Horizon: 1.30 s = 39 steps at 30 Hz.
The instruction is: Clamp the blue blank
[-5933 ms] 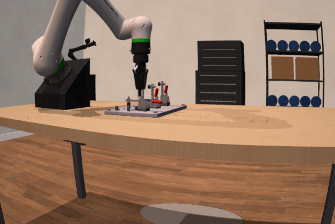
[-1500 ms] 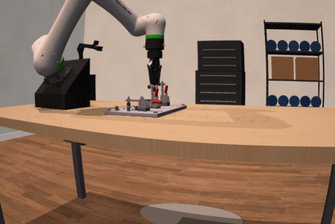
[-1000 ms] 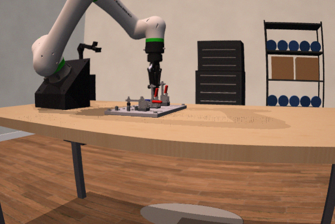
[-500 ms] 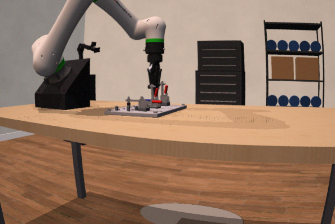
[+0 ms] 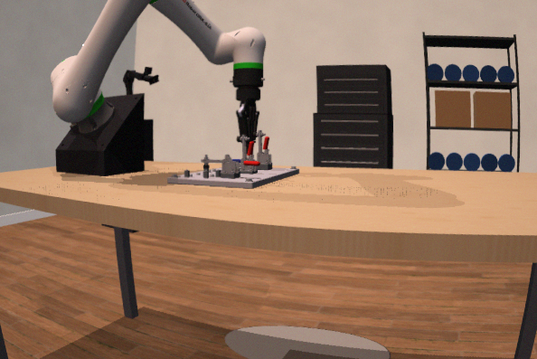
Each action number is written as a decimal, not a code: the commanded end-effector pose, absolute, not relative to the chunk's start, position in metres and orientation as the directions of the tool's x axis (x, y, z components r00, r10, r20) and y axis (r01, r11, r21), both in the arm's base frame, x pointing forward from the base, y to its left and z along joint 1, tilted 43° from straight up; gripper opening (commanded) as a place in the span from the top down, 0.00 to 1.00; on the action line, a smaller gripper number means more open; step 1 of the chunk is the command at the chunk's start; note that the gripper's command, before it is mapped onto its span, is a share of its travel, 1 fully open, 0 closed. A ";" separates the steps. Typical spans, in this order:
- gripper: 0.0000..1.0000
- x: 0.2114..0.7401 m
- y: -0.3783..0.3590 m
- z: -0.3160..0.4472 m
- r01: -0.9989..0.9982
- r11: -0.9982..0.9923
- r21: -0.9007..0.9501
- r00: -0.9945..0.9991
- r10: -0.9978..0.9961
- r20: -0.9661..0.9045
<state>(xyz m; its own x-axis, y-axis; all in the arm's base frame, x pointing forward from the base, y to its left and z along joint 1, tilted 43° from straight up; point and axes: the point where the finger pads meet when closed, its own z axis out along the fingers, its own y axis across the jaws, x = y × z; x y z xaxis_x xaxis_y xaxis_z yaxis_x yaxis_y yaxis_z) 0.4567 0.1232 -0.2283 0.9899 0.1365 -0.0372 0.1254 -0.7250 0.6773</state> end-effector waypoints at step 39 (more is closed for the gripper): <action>1.00 0.458 0.118 -0.223 0.125 -0.725 0.677 0.990 0.137 -0.037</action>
<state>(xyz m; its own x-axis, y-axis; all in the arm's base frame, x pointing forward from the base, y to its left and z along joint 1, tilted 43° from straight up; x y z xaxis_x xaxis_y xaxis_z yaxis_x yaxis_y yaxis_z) 0.4577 0.1174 -0.2229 0.9899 0.1364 -0.0372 0.1254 -0.7250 0.6773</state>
